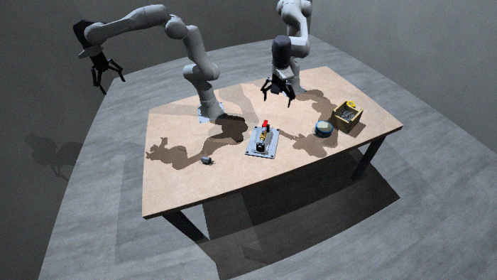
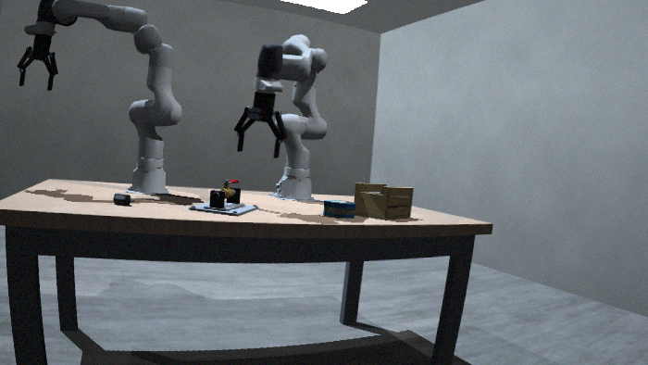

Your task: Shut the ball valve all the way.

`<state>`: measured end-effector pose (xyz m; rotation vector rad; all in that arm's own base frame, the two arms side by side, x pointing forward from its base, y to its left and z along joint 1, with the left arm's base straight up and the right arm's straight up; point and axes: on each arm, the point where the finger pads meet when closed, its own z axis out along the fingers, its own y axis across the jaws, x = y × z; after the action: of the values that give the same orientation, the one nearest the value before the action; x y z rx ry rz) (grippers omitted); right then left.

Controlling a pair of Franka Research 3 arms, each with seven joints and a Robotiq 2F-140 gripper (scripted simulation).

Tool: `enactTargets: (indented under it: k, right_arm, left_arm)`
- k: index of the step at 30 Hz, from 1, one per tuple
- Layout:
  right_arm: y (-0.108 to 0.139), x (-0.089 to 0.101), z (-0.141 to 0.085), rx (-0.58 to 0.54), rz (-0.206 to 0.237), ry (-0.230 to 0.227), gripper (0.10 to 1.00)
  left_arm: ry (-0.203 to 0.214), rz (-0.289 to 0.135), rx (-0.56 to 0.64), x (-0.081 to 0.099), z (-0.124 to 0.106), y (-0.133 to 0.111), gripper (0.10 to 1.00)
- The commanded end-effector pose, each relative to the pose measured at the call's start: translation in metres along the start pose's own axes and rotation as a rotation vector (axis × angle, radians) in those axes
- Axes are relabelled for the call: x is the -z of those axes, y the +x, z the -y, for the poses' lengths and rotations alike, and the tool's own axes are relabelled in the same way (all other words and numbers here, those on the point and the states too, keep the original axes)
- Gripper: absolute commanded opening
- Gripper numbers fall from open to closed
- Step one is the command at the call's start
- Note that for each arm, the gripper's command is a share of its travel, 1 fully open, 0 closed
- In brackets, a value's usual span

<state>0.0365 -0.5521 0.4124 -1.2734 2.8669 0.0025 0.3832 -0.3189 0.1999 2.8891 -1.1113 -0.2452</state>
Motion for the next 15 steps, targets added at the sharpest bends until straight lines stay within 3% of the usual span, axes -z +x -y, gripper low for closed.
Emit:
enactTargets:
  k: [1,15]
  right_arm:
    - [0.0,0.0,0.0,0.0,0.0,0.0,1.0]
    - [0.0,0.0,0.0,0.0,0.0,0.0,1.0]
  left_arm:
    - [0.029,-0.037,0.101,0.001,-0.004,0.02,1.0]
    - [0.07,-0.114,0.14,0.0,-0.034,0.063,1.0]
